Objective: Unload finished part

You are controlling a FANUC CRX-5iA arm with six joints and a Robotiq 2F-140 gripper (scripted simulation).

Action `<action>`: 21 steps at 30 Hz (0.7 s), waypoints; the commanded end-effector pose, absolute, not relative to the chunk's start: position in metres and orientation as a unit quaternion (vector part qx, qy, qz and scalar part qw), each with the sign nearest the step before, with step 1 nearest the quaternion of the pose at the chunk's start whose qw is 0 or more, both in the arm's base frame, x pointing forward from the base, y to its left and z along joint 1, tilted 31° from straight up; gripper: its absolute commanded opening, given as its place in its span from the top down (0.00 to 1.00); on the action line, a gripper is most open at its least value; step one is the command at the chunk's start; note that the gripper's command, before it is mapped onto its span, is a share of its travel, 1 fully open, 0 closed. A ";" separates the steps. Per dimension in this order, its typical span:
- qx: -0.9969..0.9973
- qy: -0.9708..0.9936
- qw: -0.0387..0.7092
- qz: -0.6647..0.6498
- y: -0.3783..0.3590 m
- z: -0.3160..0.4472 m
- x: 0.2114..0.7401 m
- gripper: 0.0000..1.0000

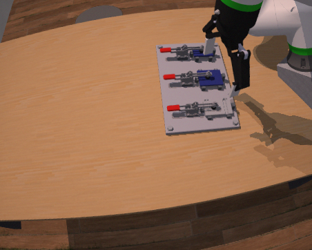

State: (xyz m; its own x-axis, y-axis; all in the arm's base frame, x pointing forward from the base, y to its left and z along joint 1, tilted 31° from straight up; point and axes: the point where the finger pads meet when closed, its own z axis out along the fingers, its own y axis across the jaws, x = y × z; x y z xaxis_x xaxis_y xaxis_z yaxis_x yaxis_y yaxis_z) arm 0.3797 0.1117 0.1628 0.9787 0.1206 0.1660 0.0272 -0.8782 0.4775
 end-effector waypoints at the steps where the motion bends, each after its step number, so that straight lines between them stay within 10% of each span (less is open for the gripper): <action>1: 0.964 0.033 0.245 0.099 0.113 0.163 0.379 0.00; 21: 0.961 -0.082 0.232 0.128 0.135 0.163 0.366 0.00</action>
